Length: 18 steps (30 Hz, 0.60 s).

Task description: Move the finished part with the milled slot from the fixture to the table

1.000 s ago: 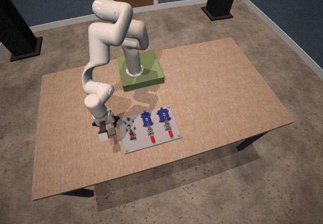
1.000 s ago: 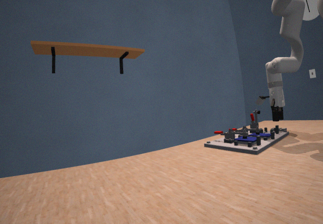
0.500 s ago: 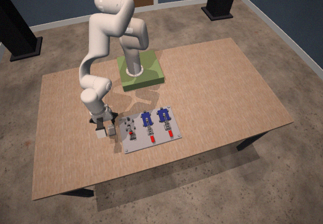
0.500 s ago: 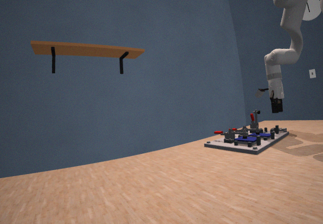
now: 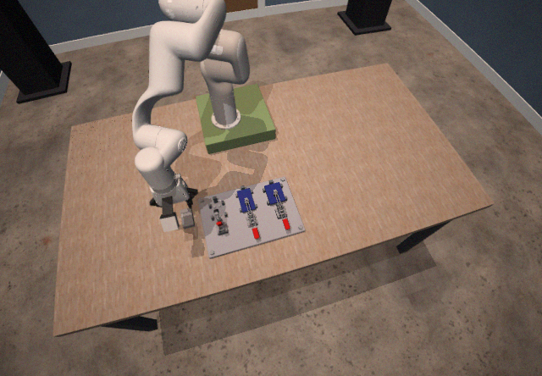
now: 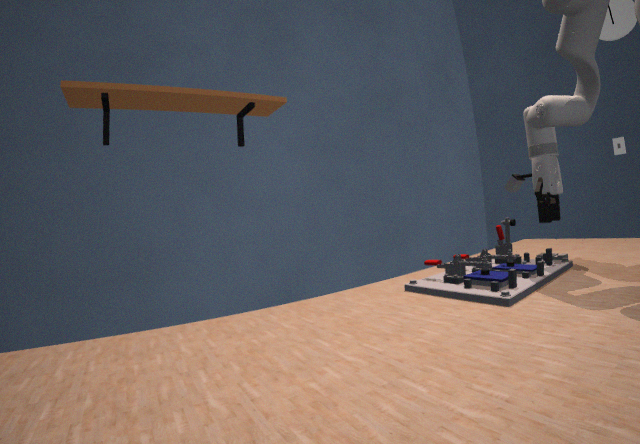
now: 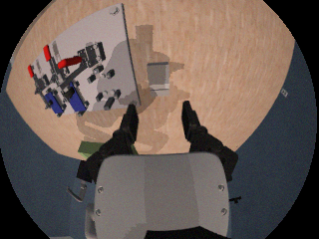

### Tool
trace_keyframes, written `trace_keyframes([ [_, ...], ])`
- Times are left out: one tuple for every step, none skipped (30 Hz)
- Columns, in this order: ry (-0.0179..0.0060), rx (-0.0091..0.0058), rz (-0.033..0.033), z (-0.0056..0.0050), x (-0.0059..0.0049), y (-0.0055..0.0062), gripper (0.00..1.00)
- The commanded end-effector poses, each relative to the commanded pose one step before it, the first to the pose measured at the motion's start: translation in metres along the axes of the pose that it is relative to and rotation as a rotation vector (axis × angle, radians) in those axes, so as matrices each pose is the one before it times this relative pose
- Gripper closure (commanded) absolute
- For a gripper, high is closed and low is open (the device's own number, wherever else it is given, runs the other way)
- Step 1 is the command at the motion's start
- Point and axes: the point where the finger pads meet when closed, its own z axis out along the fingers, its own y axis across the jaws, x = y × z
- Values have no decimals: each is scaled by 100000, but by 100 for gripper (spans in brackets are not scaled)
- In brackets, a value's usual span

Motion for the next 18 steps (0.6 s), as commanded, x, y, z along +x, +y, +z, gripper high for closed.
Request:
trace_keyframes([
  [346, -209, -2, -144, 120, 72, 31],
  [0, 0, 0, 0, 0, 0, 31],
  [0, 0, 0, -1, 0, 0, 31],
  [0, 0, 0, -7, 0, 0, 31],
  [0, 0, 0, -17, 0, 0, 31],
  [0, 0, 0, -32, 0, 0, 31],
  [0, 0, 0, -51, 0, 0, 31],
  [0, 0, 0, -72, 0, 0, 31],
  [0, 0, 0, -96, 0, -1, 31],
  [0, 0, 0, -121, 0, -1, 31],
  [0, 0, 0, -147, 1, -1, 31],
  [0, 0, 0, -173, 1, -1, 31],
  [0, 0, 0, -199, 1, -2, 31],
  [0, 0, 0, -225, 1, -2, 31],
  [0, 0, 0, -250, 1, -2, 31],
  [0, 0, 0, 0, 0, 0, 31],
  [0, 0, 0, 0, 0, 0, 31],
  [0, 0, 0, -273, 2, -2, 31],
])
